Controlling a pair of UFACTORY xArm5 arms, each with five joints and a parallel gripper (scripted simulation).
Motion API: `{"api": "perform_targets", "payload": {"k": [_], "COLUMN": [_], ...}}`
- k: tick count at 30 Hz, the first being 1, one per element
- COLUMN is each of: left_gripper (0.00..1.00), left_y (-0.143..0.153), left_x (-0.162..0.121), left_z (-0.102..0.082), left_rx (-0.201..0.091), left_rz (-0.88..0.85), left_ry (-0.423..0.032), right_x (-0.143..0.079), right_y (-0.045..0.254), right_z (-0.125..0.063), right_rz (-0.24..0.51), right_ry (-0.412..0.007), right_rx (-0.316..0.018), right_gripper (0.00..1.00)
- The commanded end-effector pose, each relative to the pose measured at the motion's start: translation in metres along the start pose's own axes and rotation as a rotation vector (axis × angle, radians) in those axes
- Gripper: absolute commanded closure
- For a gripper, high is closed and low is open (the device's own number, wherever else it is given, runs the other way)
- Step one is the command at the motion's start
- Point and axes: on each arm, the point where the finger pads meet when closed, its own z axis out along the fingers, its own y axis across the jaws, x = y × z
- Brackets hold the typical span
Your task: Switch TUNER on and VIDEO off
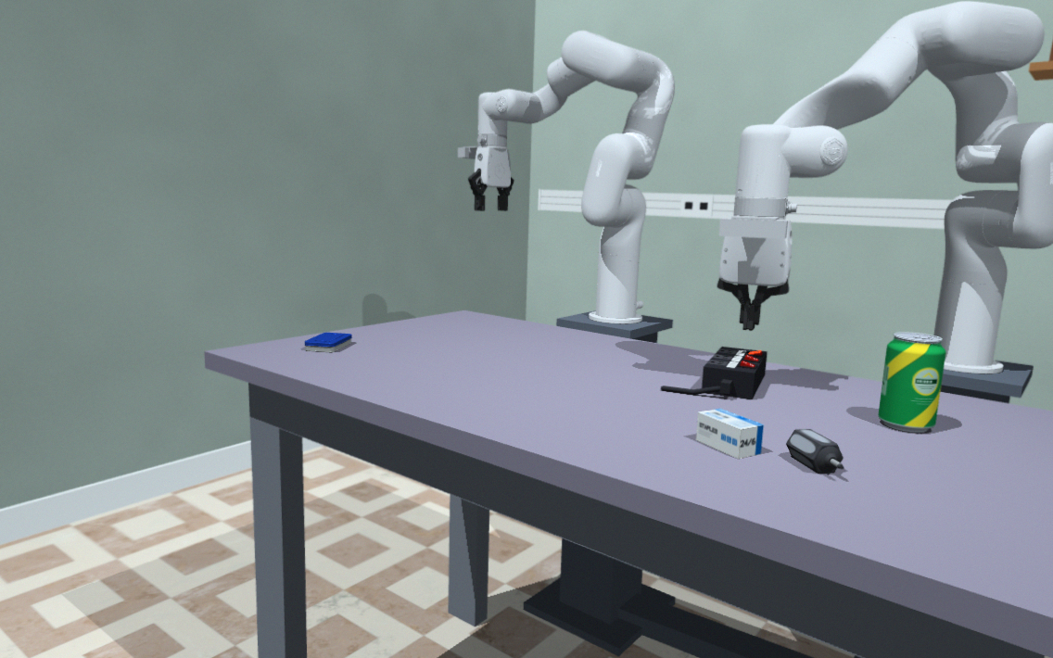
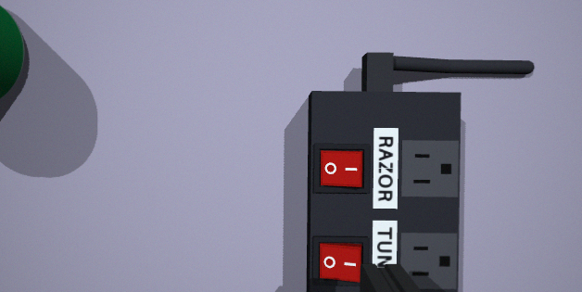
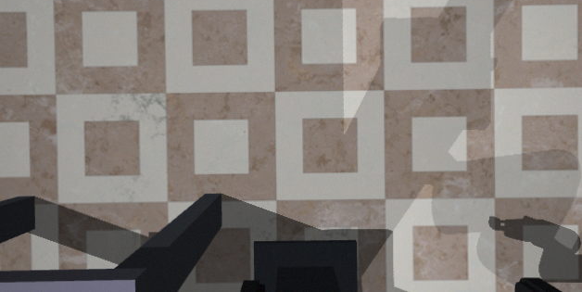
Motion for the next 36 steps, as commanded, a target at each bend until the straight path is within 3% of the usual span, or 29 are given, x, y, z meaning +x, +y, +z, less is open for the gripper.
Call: {"api": "perform_targets", "payload": {"k": [1, 36], "left_gripper": [1.0, 1.0], "left_y": [0.001, 0.002], "left_x": [0.001, 0.0], "left_z": [0.001, 0.036], "left_rx": [-0.003, -0.003], "left_rz": [-0.001, -0.001], "left_ry": [0.003, 0.003], "right_x": [0.001, 0.001], "right_y": [0.0, 0.0], "right_z": [-0.002, -0.002], "right_rz": [0.0, 0.0], "right_ry": [0.005, 0.005], "right_rx": [0.0, 0.0], "right_gripper": [0.0, 0.0]}}
